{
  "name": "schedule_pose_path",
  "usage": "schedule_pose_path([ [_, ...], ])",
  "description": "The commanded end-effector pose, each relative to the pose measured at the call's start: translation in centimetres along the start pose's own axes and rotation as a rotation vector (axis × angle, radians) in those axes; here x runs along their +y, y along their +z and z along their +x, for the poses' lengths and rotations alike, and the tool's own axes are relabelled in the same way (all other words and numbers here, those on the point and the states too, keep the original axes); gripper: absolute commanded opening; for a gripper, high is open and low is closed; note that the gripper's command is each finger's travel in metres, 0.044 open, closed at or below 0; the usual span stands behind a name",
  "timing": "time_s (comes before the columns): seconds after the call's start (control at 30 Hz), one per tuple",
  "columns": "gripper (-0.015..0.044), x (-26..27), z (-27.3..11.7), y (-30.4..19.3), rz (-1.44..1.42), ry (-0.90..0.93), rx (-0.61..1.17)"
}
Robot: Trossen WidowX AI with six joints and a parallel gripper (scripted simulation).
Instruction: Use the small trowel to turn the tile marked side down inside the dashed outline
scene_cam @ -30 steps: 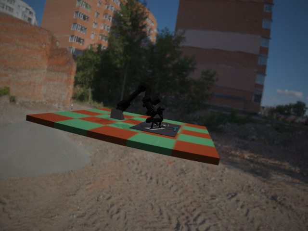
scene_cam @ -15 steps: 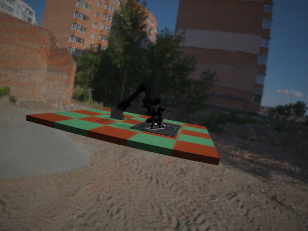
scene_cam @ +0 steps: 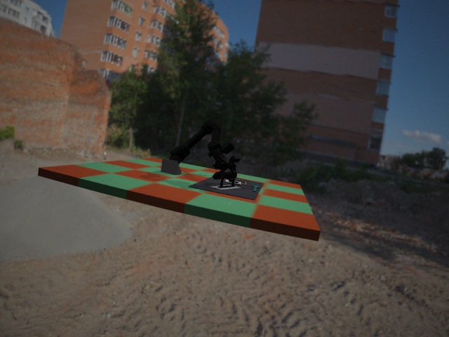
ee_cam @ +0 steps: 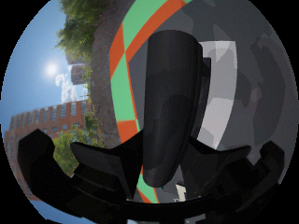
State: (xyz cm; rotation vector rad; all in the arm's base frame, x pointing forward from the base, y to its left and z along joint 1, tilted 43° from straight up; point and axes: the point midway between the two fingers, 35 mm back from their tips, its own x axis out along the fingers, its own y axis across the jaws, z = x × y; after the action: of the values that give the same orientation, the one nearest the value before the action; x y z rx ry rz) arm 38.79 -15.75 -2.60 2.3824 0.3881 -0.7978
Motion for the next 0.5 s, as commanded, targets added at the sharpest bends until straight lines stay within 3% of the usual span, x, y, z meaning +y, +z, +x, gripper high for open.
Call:
schedule_pose_path([
  [0.0, 0.0, 1.1, -0.7, 0.1, -0.003, 0.004, -0.002],
  [0.47, 0.0, 4.6, -3.9, 0.0, -0.004, 0.003, 0.0],
])
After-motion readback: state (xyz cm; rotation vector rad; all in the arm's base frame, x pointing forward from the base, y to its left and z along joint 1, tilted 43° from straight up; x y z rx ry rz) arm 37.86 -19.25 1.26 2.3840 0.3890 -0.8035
